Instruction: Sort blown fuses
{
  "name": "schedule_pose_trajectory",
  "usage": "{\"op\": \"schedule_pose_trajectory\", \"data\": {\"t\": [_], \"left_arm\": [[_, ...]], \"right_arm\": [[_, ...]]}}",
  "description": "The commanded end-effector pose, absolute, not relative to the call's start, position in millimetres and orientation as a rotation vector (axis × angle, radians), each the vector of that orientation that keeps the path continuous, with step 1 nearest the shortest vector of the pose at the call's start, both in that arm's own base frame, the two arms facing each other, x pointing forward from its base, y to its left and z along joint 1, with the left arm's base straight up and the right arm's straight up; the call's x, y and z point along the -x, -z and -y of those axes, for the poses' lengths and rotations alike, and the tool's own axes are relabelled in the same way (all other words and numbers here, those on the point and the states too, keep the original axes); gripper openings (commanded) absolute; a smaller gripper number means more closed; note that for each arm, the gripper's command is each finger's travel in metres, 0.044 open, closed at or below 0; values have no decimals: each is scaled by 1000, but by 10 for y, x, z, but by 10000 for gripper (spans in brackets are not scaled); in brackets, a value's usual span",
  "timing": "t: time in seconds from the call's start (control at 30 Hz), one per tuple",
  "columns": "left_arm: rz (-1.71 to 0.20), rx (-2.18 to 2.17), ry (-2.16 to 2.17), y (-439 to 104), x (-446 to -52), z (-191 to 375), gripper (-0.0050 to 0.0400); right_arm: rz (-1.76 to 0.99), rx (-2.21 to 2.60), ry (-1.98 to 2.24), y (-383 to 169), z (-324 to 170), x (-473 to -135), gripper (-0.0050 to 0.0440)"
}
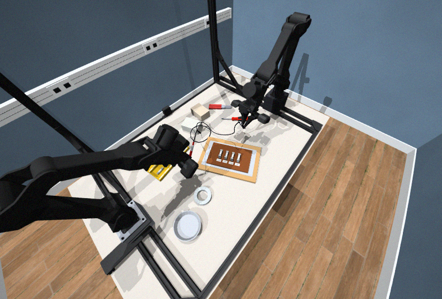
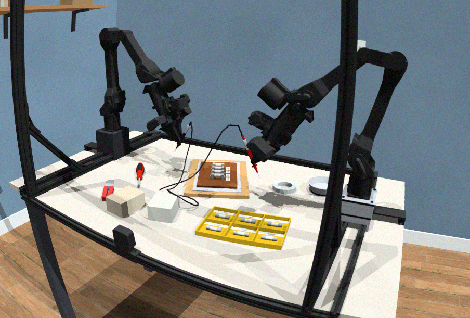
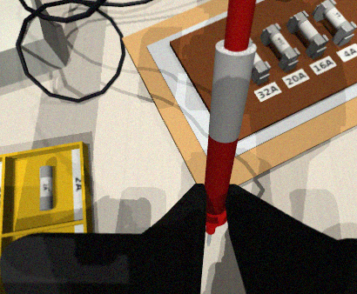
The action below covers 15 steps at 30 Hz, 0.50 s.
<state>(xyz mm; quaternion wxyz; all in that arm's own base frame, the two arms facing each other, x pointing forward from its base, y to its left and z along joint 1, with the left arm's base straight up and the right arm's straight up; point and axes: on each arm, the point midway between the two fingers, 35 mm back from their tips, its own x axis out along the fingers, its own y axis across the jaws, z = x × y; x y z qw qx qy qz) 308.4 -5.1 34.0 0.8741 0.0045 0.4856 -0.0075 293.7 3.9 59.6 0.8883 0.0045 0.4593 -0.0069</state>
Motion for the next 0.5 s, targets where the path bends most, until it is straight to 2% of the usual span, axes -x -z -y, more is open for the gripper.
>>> {"op": "schedule_pose_trajectory", "data": {"t": [0.0,0.47], "left_arm": [[-948,-7,15,-442,-3140,45,-50],[-800,-5,15,-586,-3277,48,-50]], "right_arm": [[-888,-2,15,-684,-39,-2972,-50],[-725,-1,15,-842,-37,-3093,-50]]}}
